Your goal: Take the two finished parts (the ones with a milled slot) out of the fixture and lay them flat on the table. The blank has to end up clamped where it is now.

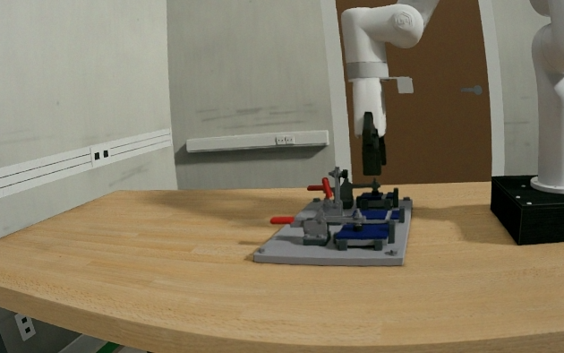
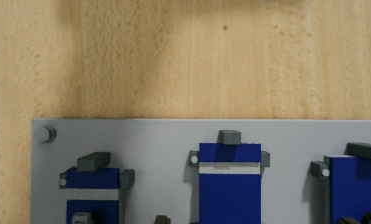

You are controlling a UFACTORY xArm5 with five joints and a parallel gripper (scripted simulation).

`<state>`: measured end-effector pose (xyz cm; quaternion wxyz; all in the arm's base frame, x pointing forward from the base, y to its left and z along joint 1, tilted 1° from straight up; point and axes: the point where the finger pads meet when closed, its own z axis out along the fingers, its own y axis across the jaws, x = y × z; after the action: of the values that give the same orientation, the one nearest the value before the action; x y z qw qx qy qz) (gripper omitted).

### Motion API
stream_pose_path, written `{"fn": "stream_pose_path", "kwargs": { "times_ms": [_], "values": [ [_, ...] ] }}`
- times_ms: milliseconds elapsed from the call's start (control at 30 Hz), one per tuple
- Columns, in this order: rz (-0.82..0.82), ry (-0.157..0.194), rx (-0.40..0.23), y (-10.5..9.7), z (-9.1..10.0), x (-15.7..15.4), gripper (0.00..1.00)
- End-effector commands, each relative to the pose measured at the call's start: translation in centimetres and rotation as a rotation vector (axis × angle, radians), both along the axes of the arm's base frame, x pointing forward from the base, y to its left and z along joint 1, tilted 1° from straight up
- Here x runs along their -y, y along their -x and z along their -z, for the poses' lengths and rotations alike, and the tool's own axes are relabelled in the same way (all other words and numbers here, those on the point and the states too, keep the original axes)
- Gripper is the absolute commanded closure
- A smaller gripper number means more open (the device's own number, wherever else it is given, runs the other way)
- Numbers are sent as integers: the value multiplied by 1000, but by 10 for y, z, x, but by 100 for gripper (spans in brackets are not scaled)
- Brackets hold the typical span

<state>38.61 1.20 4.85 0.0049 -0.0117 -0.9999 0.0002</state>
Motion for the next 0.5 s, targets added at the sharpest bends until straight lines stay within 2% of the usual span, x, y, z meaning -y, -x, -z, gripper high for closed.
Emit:
{"fn": "stream_pose_path", "kwargs": {
  "times_ms": [0, 467],
  "values": [
    [0, 0, 4, -1, 7, 0, 0],
    [0, 0, 4, -1, 42, 0, 0]
  ]
}}
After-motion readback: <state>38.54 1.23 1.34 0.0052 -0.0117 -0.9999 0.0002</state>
